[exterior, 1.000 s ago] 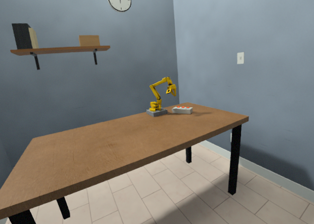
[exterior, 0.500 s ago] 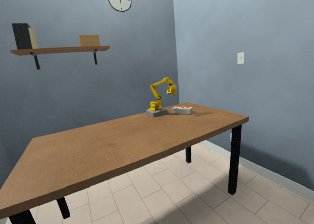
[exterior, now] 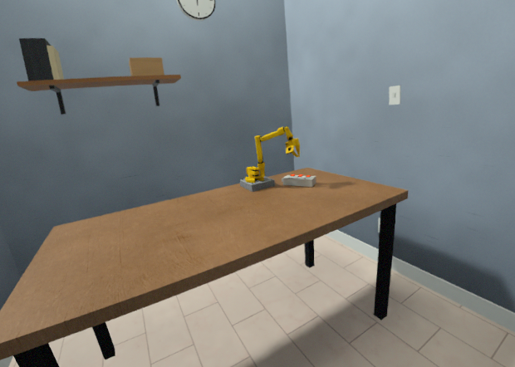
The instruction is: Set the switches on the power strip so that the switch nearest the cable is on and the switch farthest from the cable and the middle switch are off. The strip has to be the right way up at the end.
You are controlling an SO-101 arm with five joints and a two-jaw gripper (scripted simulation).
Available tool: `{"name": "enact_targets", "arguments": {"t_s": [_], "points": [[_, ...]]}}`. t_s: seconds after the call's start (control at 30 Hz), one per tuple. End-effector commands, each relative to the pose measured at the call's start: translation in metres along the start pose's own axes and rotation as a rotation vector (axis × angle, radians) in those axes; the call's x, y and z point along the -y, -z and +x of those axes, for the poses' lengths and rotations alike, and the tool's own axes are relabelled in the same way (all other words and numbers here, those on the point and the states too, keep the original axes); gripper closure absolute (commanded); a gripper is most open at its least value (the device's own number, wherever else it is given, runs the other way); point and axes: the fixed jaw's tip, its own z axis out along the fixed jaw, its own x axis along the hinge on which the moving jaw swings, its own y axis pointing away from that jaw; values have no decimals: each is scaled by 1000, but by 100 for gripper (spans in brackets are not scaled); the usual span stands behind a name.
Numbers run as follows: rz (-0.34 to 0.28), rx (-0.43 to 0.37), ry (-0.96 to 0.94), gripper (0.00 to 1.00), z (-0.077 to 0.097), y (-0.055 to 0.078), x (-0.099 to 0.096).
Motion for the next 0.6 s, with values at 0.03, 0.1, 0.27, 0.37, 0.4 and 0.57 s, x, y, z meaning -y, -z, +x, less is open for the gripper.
{"name": "enact_targets", "arguments": {"t_s": [0.03,0.1,0.27,0.37,0.4,0.57], "points": [[28,-16,88,100,32,-27,-19],[32,-26,121,100,45,-40,-22],[39,-42,181,100,68,-65,-22],[42,-50,206,100,77,-76,-19],[44,-53,217,100,81,-81,-18],[48,-63,255,100,93,-97,-12]]}}
